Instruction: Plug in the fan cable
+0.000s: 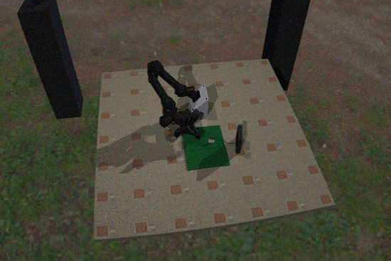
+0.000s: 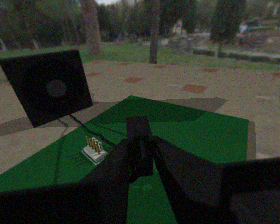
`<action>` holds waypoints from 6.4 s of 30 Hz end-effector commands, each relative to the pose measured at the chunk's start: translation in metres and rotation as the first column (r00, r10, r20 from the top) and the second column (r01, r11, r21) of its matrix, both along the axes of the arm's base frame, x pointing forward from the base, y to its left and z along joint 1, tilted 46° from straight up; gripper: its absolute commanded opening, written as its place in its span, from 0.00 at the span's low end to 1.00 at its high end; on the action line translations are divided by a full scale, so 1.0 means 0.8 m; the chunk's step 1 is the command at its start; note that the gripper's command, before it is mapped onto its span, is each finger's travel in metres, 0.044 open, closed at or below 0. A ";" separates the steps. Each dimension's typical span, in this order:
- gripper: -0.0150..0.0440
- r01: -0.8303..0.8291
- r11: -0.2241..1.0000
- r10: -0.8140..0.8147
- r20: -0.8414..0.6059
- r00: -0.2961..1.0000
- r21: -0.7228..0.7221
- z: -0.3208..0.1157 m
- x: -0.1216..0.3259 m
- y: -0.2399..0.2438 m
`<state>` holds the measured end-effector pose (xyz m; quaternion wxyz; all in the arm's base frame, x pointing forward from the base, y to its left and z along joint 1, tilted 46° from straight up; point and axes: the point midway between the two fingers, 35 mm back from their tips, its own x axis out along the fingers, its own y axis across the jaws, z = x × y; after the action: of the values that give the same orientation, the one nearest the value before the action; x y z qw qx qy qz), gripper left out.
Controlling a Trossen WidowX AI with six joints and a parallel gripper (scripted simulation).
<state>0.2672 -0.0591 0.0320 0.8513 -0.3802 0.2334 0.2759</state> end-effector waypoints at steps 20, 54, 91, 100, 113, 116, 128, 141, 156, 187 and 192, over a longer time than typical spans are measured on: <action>0.25 -0.007 1.000 0.007 0.003 1.000 0.000 -0.017 0.000 -0.016; 0.25 0.000 1.000 0.000 -0.002 1.000 -0.001 -0.031 -0.001 -0.032; 0.43 -0.001 1.000 0.001 -0.001 1.000 -0.001 -0.032 -0.001 -0.032; 0.49 -0.001 1.000 0.001 -0.001 1.000 -0.001 -0.032 -0.001 -0.032; 0.49 -0.001 1.000 0.001 -0.001 1.000 -0.001 -0.032 -0.001 -0.032; 0.49 -0.001 1.000 0.001 -0.001 1.000 -0.001 -0.032 -0.001 -0.032; 0.49 -0.003 1.000 0.003 -0.009 1.000 -0.006 -0.006 -0.019 -0.040; 0.49 -0.004 1.000 0.004 -0.011 1.000 -0.007 0.032 -0.048 -0.041; 0.49 -0.001 1.000 0.001 -0.001 1.000 -0.004 0.075 -0.084 -0.029; 1.00 0.192 0.981 -0.135 -0.603 0.786 0.030 0.035 -0.090 0.006; 1.00 0.224 0.974 -0.179 -0.669 0.721 -0.020 0.032 -0.093 0.009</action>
<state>0.1940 -0.0529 0.0589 0.7599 -0.2095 0.5304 0.3119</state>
